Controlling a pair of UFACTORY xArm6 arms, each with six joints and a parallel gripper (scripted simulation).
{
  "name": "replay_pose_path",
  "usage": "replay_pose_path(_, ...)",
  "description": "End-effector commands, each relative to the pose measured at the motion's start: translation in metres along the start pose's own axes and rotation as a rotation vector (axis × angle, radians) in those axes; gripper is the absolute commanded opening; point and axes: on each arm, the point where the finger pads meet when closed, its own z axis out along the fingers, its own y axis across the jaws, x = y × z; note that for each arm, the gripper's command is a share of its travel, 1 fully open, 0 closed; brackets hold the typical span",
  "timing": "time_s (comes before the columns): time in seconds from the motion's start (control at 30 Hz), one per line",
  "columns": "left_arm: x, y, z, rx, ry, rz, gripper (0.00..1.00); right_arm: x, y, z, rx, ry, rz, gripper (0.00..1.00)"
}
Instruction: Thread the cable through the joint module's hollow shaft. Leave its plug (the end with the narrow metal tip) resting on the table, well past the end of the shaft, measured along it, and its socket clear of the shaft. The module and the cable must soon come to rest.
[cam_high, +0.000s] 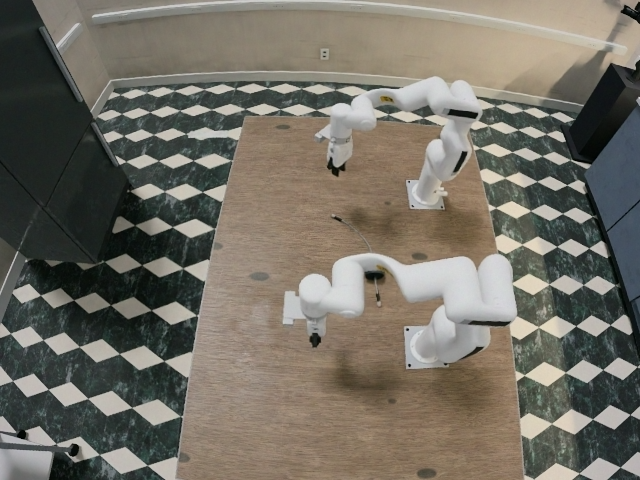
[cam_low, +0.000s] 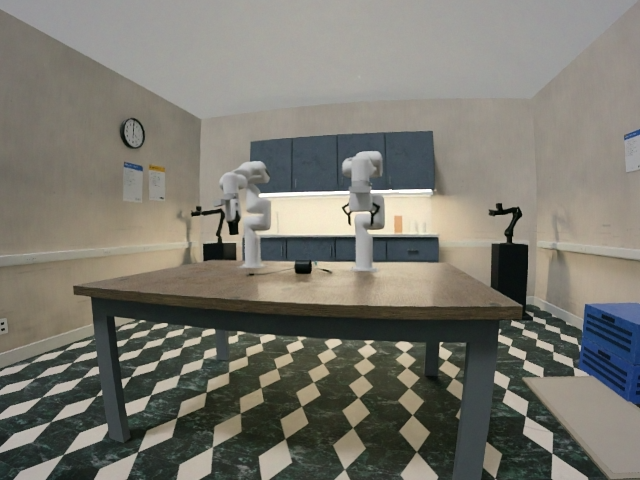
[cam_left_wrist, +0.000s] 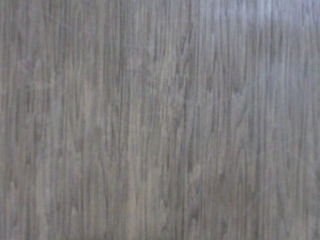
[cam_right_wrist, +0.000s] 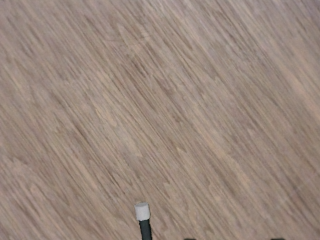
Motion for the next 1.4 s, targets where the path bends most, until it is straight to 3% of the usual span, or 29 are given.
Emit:
replay_pose_path(0.0, 0.004, -0.001, -0.007, -0.004, 0.021, -0.001, 1.00, 0.010, 0.004, -0.011, 0.005, 0.023, -0.093, 0.35)
replay_pose_path(1.37, 0.004, -0.001, -0.007, -0.004, 0.021, -0.001, 1.00, 0.038, 0.042, -0.036, -0.057, 0.043, -0.602, 0.35)
